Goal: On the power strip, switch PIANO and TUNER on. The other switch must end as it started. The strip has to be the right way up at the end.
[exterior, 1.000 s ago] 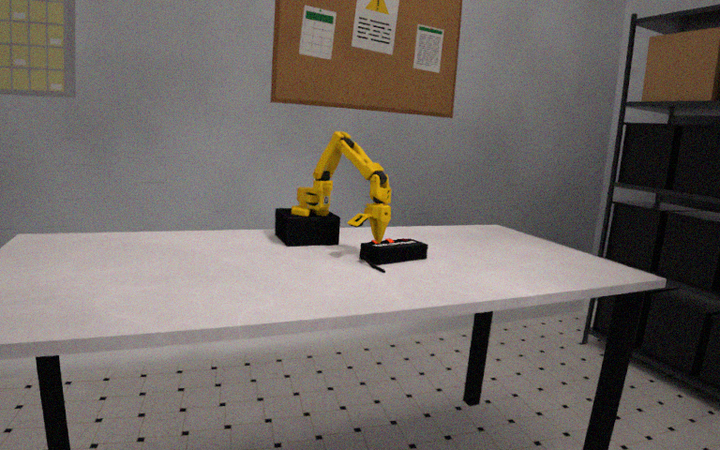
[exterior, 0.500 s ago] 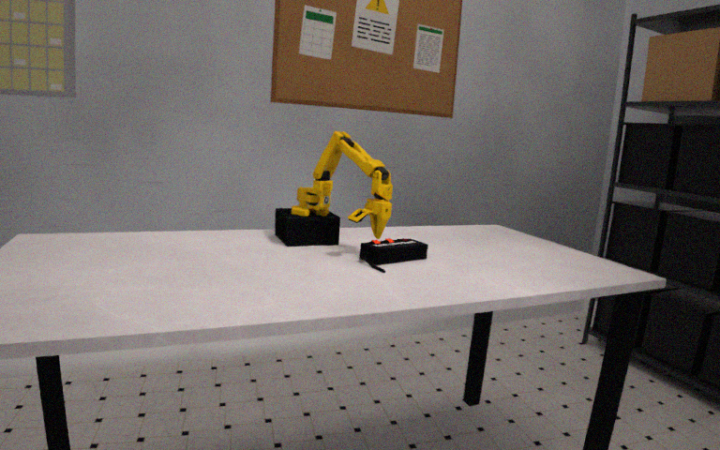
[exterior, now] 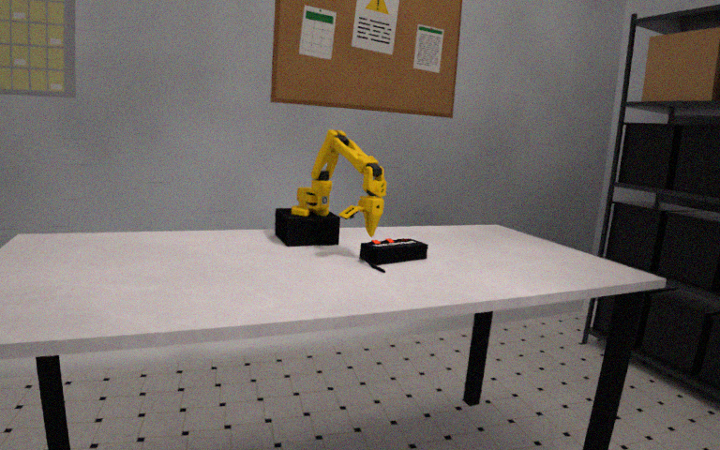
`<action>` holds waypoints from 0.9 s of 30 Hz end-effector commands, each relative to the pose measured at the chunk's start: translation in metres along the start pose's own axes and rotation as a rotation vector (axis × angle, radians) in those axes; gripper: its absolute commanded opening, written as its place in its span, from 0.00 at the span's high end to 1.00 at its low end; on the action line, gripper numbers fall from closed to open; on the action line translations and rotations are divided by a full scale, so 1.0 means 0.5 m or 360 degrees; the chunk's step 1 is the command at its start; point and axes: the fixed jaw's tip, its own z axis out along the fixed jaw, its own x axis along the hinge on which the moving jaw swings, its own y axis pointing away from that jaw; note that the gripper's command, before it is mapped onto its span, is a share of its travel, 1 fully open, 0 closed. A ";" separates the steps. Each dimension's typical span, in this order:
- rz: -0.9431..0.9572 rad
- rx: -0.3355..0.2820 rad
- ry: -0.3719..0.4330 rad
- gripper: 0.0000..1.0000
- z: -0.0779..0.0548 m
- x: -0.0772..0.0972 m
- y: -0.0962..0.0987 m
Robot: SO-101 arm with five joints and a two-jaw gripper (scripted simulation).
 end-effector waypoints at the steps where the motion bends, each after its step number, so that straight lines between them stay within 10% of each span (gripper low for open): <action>1: 0.0158 0.0004 0.0000 1.00 -0.012 -0.047 0.006; 17: 0.1241 0.0004 -0.0001 1.00 -0.060 -0.324 -0.067; 27: 0.1578 0.0004 -0.0002 1.00 -0.072 -0.385 -0.124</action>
